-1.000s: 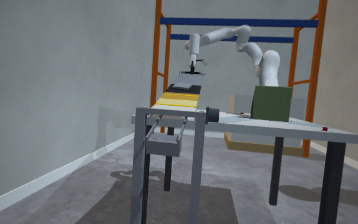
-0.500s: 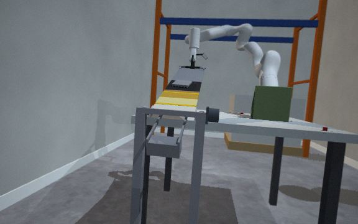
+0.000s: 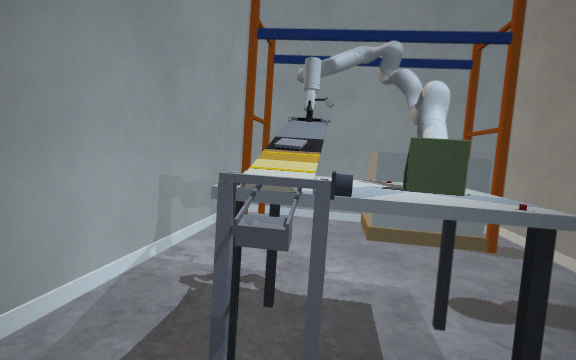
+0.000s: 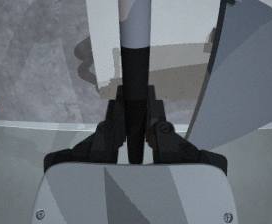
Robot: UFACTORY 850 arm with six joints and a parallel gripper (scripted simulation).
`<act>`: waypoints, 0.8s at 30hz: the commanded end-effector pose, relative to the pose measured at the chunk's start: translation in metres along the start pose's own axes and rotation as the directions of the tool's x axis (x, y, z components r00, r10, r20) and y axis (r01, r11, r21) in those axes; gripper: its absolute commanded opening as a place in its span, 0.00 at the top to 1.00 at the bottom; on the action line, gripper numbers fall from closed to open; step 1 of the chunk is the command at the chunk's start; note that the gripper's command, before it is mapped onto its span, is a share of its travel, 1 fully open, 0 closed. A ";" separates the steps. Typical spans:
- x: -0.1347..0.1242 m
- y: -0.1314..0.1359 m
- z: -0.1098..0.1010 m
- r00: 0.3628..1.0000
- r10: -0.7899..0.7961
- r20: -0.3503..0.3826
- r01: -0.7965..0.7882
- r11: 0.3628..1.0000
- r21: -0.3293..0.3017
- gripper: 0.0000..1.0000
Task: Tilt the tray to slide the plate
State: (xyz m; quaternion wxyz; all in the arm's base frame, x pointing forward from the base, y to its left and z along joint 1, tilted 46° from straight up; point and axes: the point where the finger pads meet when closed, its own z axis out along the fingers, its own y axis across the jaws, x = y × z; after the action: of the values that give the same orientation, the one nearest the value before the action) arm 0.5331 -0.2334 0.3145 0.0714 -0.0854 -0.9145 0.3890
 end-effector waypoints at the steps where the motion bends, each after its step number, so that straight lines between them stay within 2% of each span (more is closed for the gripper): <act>1: -0.001 0.000 0.001 1.000 0.001 0.003 -0.001 1.000 -0.002 1.00; 7: -0.001 -0.001 0.002 1.000 0.001 0.003 -0.001 1.000 -0.002 1.00; 24: -0.001 -0.009 0.031 1.000 0.001 0.003 -0.001 1.000 -0.002 1.00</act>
State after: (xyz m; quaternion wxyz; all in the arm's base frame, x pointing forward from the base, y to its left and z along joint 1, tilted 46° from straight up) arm 0.5270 -0.2582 0.3008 0.0711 -0.0857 -0.9147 0.3885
